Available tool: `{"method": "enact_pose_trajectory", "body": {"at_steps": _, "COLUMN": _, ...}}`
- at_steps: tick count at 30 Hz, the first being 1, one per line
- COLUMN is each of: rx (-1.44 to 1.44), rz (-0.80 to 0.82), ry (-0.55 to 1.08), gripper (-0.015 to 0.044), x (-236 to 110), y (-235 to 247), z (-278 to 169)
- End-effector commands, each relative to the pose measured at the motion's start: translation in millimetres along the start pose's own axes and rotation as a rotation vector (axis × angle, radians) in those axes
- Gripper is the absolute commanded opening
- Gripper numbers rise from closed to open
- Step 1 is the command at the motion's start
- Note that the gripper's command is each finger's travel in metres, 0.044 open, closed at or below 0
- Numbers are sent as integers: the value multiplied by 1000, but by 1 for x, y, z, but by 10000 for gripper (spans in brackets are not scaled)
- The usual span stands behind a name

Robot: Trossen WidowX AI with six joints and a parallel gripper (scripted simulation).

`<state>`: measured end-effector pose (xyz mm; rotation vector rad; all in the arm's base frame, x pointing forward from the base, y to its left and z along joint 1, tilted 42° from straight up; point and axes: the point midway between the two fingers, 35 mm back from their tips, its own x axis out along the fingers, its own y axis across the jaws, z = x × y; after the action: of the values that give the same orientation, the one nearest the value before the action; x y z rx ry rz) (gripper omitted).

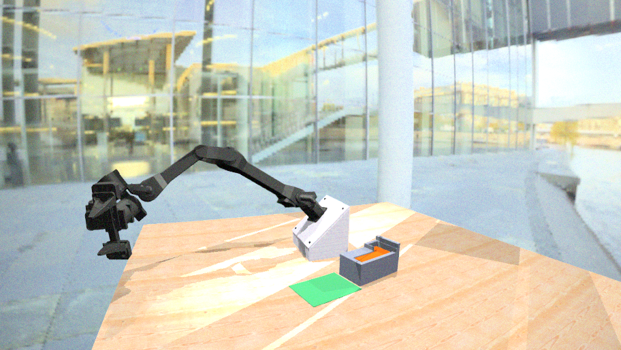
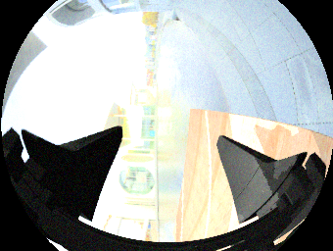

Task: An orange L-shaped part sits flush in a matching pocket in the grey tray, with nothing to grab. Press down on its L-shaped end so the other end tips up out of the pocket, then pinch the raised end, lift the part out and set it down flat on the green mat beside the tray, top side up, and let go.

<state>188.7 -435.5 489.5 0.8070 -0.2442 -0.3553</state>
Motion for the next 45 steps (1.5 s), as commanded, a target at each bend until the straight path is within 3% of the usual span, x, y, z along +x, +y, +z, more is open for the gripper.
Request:
{"method": "enact_pose_trajectory", "body": {"at_steps": 1, "rx": 7, "rz": -2, "ry": 4, "gripper": 374, "x": 3, "y": -1, "z": -2}}
{"method": "enact_pose_trajectory", "body": {"at_steps": 9, "rx": 137, "rz": -86, "ry": 147, "gripper": 180, "x": 81, "y": -28, "z": -94}}
{"method": "enact_pose_trajectory", "body": {"at_steps": 17, "rx": 245, "rz": -255, "ry": 365, "gripper": 180, "x": 144, "y": -45, "z": -234}}
{"method": "enact_pose_trajectory", "body": {"at_steps": 24, "rx": 234, "rz": -419, "ry": 601, "gripper": 180, "x": 157, "y": -47, "z": -369}}
{"method": "enact_pose_trajectory", "body": {"at_steps": 34, "rx": 16, "rz": -685, "ry": 965, "gripper": 180, "x": 101, "y": -44, "z": -551}}
{"method": "enact_pose_trajectory", "body": {"at_steps": 45, "rx": -635, "rz": -914, "ry": 1352, "gripper": 180, "x": -43, "y": -38, "z": -694}}
